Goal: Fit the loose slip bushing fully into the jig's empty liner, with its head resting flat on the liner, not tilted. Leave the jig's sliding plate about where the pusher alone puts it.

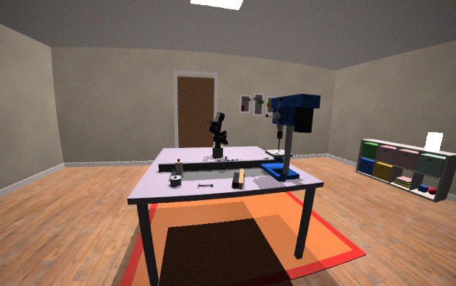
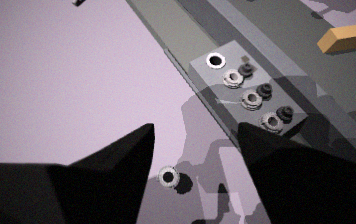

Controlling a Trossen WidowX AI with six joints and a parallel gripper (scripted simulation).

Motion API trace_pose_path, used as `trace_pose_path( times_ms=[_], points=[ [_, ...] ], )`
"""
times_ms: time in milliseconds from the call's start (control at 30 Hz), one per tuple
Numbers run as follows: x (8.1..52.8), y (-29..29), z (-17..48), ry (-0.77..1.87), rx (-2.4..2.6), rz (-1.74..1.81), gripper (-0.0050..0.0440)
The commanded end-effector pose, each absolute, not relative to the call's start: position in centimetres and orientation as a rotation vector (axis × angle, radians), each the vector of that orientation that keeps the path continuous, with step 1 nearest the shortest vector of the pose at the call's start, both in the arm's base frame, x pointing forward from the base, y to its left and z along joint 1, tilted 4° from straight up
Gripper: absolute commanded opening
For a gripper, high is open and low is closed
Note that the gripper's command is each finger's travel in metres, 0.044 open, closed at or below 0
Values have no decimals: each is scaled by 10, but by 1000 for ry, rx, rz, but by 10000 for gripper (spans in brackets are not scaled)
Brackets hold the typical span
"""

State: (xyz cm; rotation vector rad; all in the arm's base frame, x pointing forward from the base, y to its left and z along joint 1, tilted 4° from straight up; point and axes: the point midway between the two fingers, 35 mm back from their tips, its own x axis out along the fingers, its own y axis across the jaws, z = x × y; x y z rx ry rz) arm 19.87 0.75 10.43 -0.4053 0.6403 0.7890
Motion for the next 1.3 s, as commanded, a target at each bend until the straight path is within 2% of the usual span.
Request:
trace_pose_path(
  times_ms=[0, 200, 467, 633, 867, 1267],
  points=[
    [187, 11, 124, 643, -399, 795, 233],
    [186, 13, 120, 685, -399, 809, 233],
    [186, 19, 95, 1132, -469, 796, 233],
    [190, 22, 90, 1294, -583, 724, 233],
    [197, 28, 90, 1384, -720, 635, 233],
    [195, 28, 89, 1385, -721, 637, 233]
  ],
)
